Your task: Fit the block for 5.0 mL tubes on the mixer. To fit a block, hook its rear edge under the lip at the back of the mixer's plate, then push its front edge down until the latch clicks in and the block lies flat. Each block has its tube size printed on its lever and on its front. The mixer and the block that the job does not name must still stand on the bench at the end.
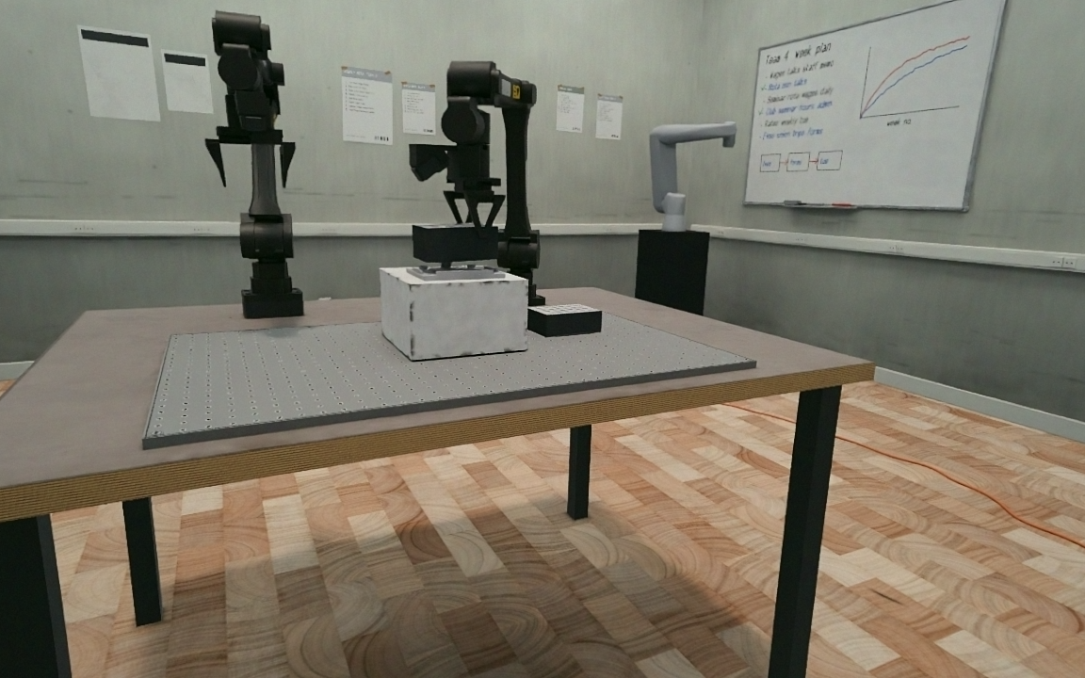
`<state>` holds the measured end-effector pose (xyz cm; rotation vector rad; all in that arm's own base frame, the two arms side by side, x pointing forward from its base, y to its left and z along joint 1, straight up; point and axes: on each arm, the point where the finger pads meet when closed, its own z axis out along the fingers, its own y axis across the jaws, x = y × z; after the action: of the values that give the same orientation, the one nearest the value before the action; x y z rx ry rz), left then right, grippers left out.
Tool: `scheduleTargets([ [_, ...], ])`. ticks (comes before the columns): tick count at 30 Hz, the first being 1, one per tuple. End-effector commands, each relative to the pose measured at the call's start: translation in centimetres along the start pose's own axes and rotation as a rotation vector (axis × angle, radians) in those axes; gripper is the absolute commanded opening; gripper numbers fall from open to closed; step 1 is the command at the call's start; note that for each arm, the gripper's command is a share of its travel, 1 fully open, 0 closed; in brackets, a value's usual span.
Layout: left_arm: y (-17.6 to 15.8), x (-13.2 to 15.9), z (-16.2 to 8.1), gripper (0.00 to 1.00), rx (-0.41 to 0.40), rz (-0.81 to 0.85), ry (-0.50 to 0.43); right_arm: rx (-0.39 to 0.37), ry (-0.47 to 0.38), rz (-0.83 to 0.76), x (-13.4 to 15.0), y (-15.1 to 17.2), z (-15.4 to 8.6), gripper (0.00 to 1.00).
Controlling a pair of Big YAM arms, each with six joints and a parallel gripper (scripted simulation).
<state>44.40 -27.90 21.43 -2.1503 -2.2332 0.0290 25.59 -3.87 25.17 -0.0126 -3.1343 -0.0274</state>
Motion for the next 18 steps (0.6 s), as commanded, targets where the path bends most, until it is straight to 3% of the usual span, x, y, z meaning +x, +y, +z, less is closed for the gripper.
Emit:
scheduleTargets([
  [1,1.9,-0.9,-7.0,0.0,-0.129,0.0,-0.095,0.004,-0.007,-0.001,0.0,0.2,-0.1,1.0],
  [5,1.9,-0.8,-7.2,0.0,-0.133,0.0,-0.098,0.003,-0.005,-0.001,0.0,0.2,0.0,1.0],
  [9,2.8,-0.5,-5.4,0.0,0.001,0.003,-0.079,0.005,-0.018,-0.001,-0.3,0.2,-0.5,1.0],
  [11,2.8,-0.5,-5.4,0.0,0.001,0.003,-0.079,0.005,-0.018,-0.001,-0.3,0.2,-0.5,1.0],
  [14,3.2,-0.7,-4.1,0.0,0.069,0.006,-0.078,0.007,-0.03,-0.002,-0.6,0.1,-0.9,1.0],
  [18,2.2,-1.0,-4.2,0.0,0.065,0.018,-0.061,0.009,-0.045,-0.002,-0.9,0.1,-1.6,1.0],
])
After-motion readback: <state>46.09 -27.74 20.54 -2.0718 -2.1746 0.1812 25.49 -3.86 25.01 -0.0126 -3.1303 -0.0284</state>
